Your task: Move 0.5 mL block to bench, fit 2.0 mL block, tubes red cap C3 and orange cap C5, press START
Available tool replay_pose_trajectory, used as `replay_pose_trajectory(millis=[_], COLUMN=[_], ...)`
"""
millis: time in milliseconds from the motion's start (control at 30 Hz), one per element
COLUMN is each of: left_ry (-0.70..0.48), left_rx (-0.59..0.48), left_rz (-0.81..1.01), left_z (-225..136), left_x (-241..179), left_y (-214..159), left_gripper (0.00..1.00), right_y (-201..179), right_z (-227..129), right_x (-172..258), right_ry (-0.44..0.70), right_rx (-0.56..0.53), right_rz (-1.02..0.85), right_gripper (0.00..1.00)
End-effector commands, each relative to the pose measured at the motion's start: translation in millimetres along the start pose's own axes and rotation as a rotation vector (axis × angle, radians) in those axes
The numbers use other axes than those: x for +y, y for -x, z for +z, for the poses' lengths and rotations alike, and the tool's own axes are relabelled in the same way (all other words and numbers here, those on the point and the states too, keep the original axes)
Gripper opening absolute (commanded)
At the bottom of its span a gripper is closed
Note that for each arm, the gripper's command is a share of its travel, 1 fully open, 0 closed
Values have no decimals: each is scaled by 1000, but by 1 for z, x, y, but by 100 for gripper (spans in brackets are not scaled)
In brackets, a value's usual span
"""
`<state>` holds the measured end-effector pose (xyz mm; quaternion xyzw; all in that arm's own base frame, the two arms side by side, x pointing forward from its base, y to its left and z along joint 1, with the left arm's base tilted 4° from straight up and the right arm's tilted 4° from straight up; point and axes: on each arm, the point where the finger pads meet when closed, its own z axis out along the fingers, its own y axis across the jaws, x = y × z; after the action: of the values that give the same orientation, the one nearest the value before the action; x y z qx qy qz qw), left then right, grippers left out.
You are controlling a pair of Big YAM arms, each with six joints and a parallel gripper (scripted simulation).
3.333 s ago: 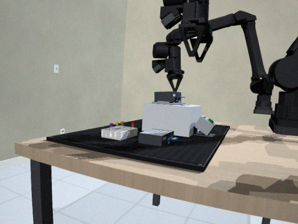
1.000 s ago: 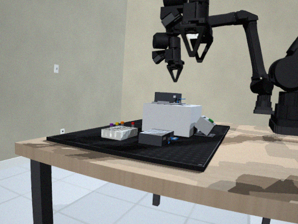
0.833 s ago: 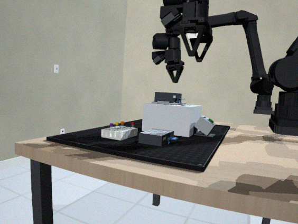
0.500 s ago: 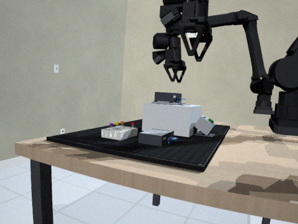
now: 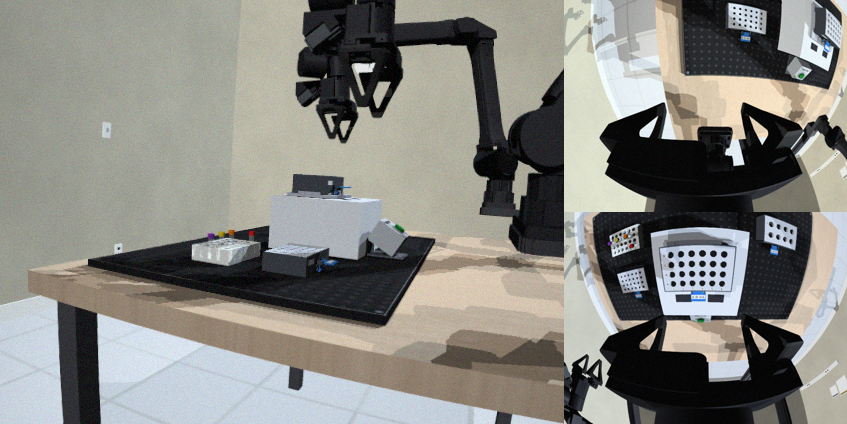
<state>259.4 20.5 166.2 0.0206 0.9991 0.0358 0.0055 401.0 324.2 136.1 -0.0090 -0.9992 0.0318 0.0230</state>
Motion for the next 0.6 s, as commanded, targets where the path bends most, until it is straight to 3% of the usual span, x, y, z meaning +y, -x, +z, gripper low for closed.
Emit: replay_pose_trajectory(millis=[0, 233, 567], left_ry=[2, 4, 4], left_rx=[-1, -30, -39], left_rz=[13, 11, 10], left_z=[-2, -13, -16], left_x=[-1, 0, 0], left_y=[3, 12, 15], left_gripper=[100, 100, 100], right_y=[5, -7, -27], right_z=[-22, -17, -16], right_x=[-11, -56, -85], right_ry=[37, 23, 23], right_rx=[-42, -47, -52], right_rz=[-5, -6, -27], right_gripper=[100, 100, 100])
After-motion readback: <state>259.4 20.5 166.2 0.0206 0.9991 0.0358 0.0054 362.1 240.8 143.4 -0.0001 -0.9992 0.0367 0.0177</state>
